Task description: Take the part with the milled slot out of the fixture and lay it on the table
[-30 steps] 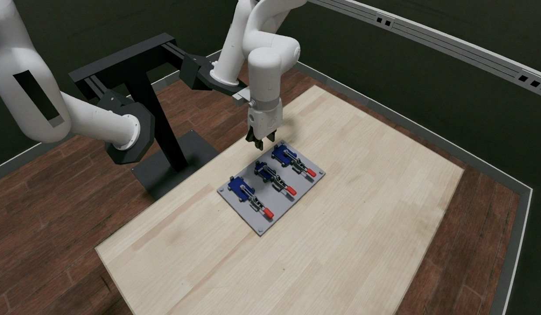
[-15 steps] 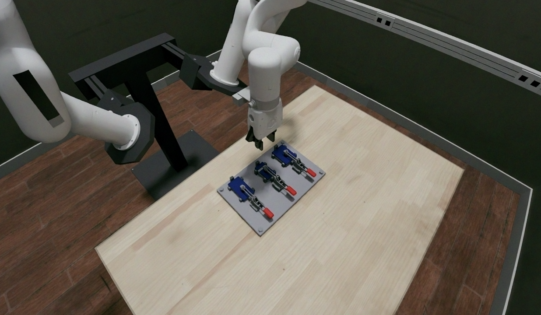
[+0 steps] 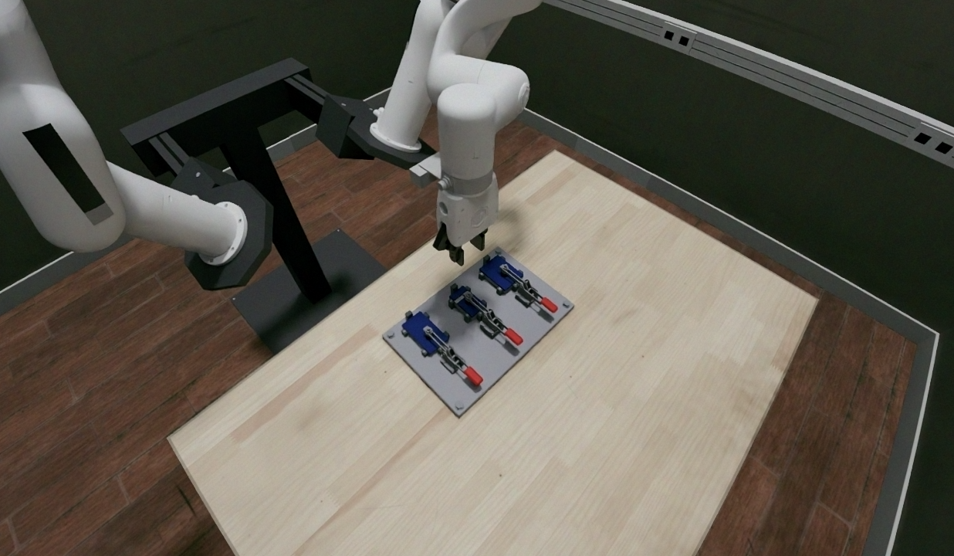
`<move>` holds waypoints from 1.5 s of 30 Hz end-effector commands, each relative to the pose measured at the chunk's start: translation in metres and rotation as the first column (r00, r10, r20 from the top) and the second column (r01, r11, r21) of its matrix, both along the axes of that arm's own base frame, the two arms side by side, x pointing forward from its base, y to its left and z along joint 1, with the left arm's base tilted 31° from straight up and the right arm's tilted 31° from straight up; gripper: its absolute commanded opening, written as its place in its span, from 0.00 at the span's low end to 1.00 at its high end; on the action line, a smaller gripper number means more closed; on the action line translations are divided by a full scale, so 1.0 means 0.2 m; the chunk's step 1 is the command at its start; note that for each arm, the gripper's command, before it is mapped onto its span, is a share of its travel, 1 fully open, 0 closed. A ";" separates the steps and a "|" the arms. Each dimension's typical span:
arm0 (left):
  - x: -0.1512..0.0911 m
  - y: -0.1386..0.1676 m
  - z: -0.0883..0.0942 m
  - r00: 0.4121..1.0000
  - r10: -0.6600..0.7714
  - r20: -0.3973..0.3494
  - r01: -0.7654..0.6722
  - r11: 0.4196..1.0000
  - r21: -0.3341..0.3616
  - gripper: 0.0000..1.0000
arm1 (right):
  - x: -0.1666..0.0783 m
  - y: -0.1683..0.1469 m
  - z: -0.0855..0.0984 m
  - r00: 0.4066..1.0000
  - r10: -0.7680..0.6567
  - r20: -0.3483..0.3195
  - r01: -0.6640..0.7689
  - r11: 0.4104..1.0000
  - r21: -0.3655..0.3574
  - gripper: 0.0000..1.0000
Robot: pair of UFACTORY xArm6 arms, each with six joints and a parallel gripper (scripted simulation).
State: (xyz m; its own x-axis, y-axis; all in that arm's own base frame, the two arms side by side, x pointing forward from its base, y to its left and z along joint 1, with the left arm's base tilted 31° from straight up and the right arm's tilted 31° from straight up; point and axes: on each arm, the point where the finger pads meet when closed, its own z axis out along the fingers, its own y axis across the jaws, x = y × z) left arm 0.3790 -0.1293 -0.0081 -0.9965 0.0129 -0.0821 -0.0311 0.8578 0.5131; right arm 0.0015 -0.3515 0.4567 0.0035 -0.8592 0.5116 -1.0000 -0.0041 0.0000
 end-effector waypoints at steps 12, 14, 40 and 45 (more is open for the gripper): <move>0.01 -0.01 0.01 1.000 -0.001 0.004 0.001 1.000 -0.003 0.48 | 0.00 0.00 0.01 1.000 0.000 0.000 0.000 1.000 -0.004 1.00; 0.01 -0.01 0.01 1.000 -0.001 0.004 0.001 1.000 -0.003 0.48 | 0.00 0.00 0.01 1.000 0.000 0.000 0.000 1.000 -0.004 1.00; 0.01 -0.01 0.00 1.000 -0.001 0.004 0.001 1.000 -0.003 0.48 | 0.00 0.00 0.01 1.000 0.000 0.000 0.000 1.000 -0.004 1.00; 0.01 0.00 -0.01 1.000 -0.001 0.004 0.001 1.000 -0.003 0.48 | 0.00 0.00 0.01 1.000 0.000 0.000 0.000 1.000 -0.004 1.00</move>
State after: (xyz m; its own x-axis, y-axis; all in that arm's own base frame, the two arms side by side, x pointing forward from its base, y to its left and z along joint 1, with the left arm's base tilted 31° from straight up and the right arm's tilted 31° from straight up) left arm 0.3793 -0.1279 -0.0102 -0.9965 0.0130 -0.0824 -0.0312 0.8579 0.5129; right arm 0.0015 -0.3515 0.4567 0.0035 -0.8592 0.5116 -1.0000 -0.0041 0.0000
